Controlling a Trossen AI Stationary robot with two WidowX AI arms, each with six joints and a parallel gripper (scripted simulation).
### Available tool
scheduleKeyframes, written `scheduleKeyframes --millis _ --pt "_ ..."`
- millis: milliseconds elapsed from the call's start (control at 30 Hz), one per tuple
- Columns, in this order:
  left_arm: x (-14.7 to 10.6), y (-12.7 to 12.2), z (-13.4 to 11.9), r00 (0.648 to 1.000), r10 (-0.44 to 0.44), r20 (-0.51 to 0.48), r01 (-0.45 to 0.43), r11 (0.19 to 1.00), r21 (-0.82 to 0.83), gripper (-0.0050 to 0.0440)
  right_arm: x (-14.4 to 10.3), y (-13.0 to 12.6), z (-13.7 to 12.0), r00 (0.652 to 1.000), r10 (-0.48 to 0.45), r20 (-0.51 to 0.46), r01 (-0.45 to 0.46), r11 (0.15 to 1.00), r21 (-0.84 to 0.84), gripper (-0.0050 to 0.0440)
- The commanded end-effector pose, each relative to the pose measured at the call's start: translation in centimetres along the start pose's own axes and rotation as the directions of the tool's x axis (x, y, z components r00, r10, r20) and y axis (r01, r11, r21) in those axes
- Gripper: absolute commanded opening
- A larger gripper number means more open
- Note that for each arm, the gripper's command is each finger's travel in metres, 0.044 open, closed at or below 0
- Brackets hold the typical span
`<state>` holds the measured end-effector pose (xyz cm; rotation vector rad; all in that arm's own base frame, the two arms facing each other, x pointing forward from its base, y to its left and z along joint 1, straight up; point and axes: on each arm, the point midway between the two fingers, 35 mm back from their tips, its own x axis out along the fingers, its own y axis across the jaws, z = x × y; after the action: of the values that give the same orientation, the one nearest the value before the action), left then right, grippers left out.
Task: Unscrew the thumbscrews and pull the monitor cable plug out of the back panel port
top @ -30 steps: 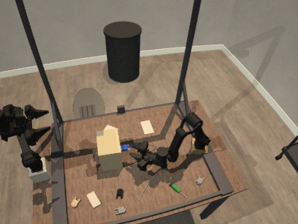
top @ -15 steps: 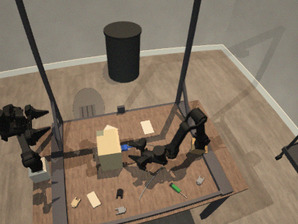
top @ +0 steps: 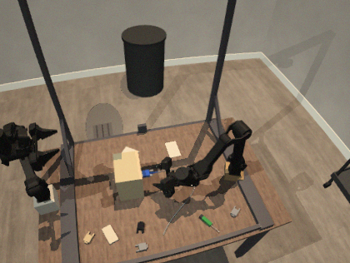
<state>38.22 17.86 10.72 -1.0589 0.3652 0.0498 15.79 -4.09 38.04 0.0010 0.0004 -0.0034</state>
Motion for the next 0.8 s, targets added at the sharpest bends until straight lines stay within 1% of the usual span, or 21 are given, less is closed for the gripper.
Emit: scheduleKeyframes --millis 0,33,100,600,667,733,767 --pt "-0.33 -1.21 0.78 1.0 0.002 0.013 -0.003 0.998 0.058 0.044 -0.03 0.15 0.33 1.0 0.003 0.002 -0.003 1.0 -0.007 0.044" --pt "-0.33 -1.21 0.78 1.0 0.002 0.013 -0.003 0.998 0.058 0.0416 -0.03 0.15 0.33 1.0 0.003 0.002 -0.003 1.0 -0.007 0.044" --pt "-0.33 -1.21 0.78 1.0 0.002 0.013 -0.003 0.998 0.058 0.0416 -0.03 0.15 0.33 1.0 0.003 0.002 -0.003 1.0 -0.007 0.044" --pt "-0.33 -1.21 0.78 1.0 0.002 0.013 -0.003 0.998 0.058 0.0056 -0.03 0.15 0.33 1.0 0.003 0.002 -0.003 1.0 -0.007 0.044" --pt "-0.33 -1.21 0.78 1.0 0.002 0.013 -0.003 0.998 0.058 0.0056 -0.03 0.15 0.33 1.0 0.003 0.002 -0.003 1.0 -0.007 0.044" --pt "-0.33 -1.21 0.78 1.0 0.002 0.013 -0.003 0.998 0.058 0.0008 -0.03 0.15 0.33 1.0 0.003 0.002 -0.003 1.0 -0.007 0.044" --pt "-0.33 -1.21 0.78 1.0 0.002 0.013 -0.003 0.998 0.058 0.0 -0.03 0.15 0.33 1.0 0.003 0.002 -0.003 1.0 -0.007 0.044"
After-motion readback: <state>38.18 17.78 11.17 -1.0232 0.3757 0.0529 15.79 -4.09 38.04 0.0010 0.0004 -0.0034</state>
